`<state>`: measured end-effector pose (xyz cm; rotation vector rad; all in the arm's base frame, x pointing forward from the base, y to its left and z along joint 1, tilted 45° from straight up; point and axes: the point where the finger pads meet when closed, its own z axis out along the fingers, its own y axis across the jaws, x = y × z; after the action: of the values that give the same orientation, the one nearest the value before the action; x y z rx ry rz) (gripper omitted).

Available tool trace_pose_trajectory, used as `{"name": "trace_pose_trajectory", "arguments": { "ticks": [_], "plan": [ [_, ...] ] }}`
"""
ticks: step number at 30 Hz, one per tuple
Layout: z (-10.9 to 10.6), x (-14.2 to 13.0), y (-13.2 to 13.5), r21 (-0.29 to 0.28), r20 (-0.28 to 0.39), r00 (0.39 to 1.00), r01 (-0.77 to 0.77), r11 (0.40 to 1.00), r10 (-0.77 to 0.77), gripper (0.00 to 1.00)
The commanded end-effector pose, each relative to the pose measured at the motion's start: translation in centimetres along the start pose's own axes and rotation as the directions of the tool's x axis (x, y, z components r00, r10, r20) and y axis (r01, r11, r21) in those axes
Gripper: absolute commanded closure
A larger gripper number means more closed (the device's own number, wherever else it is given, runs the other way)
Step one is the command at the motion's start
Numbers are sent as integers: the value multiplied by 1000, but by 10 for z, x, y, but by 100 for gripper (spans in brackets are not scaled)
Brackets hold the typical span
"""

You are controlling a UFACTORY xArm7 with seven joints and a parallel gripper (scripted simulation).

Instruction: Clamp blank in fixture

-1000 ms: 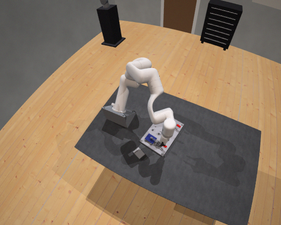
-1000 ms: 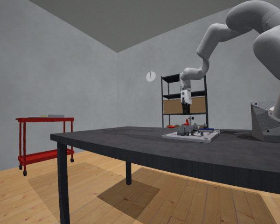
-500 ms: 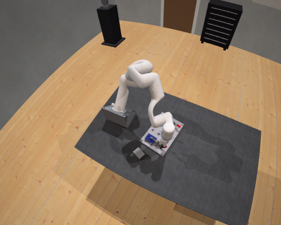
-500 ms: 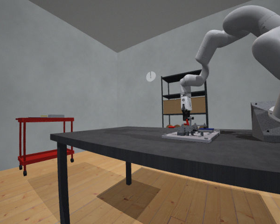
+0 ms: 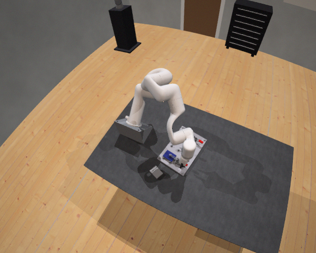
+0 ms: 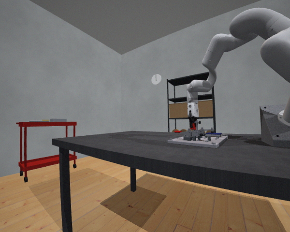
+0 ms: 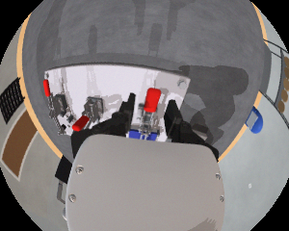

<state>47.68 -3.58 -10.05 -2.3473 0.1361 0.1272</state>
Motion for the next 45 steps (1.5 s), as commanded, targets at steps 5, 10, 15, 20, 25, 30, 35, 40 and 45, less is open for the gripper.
{"name": "trace_pose_trajectory", "arguments": {
  "ticks": [5, 10, 15, 20, 25, 30, 35, 40, 45],
  "plan": [
    [12, 2, 2, -3, -5, 1000, 0, 1000, 0, 53],
    [20, 3, 2, -3, -5, 1000, 0, 1000, 0, 53],
    [23, 3, 2, -3, -5, 1000, 0, 1000, 0, 53],
    [23, 3, 2, -3, -5, 1000, 0, 1000, 0, 53],
    [23, 3, 2, -3, -5, 1000, 0, 1000, 0, 100],
    [23, 3, 2, -3, -5, 1000, 0, 1000, 0, 100],
    [23, 3, 2, -3, -5, 1000, 0, 1000, 0, 100],
    [23, 3, 2, -3, -5, 1000, 0, 1000, 0, 100],
    [23, 3, 2, -3, -5, 1000, 0, 1000, 0, 100]
  ]
}}
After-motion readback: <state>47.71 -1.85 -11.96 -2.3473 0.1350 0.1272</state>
